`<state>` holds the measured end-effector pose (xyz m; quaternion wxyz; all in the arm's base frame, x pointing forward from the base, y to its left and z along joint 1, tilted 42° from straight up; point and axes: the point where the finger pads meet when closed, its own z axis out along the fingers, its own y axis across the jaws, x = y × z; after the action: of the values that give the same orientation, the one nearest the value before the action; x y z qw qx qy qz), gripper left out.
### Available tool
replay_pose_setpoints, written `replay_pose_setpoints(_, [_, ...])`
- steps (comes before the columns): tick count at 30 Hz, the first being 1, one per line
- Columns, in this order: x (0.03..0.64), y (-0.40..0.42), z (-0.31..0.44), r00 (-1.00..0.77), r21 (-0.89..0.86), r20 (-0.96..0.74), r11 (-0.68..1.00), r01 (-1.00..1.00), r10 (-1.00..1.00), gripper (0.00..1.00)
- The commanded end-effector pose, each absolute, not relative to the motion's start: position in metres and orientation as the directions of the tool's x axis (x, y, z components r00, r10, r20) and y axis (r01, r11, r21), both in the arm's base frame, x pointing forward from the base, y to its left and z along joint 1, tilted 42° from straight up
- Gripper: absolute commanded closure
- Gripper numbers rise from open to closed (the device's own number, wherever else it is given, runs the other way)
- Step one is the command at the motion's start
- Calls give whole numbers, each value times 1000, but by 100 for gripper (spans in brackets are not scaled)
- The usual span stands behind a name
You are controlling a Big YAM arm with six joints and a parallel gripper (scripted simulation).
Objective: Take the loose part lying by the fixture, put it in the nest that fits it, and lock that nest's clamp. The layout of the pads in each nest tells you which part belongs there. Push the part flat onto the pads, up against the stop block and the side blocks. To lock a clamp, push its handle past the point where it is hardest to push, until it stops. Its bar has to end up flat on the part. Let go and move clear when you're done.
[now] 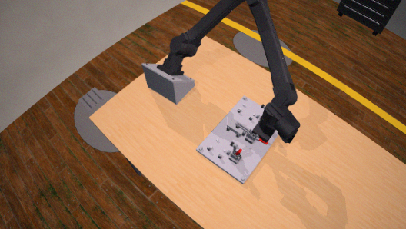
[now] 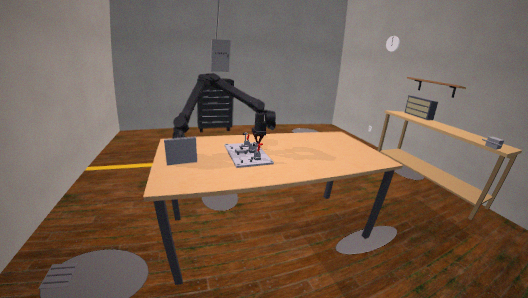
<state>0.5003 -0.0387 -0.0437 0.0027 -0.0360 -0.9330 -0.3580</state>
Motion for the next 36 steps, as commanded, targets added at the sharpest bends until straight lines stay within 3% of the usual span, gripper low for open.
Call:
replay_pose_setpoints(1, [498,-34,-51,-997,671,40,737,77,67,100])
replay_pose_setpoints(36, [498,-31,-52,-997,671,41,737,75,64,100])
